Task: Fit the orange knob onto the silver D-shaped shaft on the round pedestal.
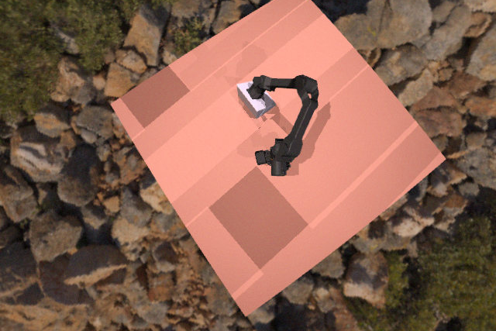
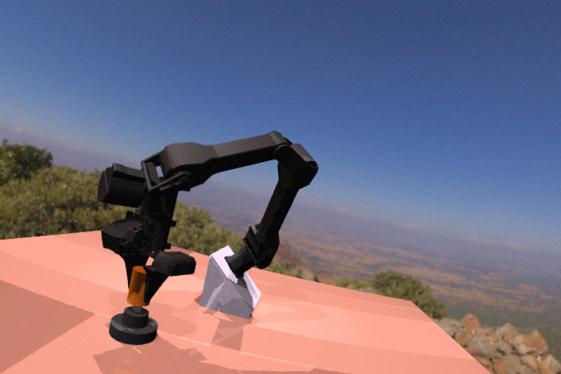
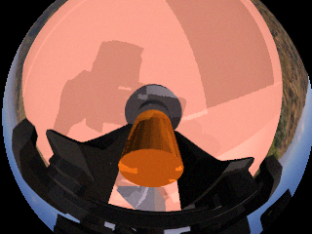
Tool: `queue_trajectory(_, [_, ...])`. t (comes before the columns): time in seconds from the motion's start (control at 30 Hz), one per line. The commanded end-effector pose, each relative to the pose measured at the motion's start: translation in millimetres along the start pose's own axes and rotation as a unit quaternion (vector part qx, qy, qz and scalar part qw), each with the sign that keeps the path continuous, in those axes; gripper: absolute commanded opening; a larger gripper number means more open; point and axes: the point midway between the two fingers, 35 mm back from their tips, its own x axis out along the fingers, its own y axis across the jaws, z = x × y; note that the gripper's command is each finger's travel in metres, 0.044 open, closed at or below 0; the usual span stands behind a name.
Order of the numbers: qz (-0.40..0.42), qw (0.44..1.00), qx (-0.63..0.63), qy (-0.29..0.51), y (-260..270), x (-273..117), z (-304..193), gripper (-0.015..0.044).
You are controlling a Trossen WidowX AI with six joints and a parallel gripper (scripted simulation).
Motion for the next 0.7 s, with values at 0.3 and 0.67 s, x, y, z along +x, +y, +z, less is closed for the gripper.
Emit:
queue_trajectory(0.3, [0.002,0.996,-0.084,0.001,0.3,-4.0,-0.9,0.0])
queue_trajectory(0.67, [0.002,0.995,-0.105,0.001,1.0,-3.2,3.5,0.0])
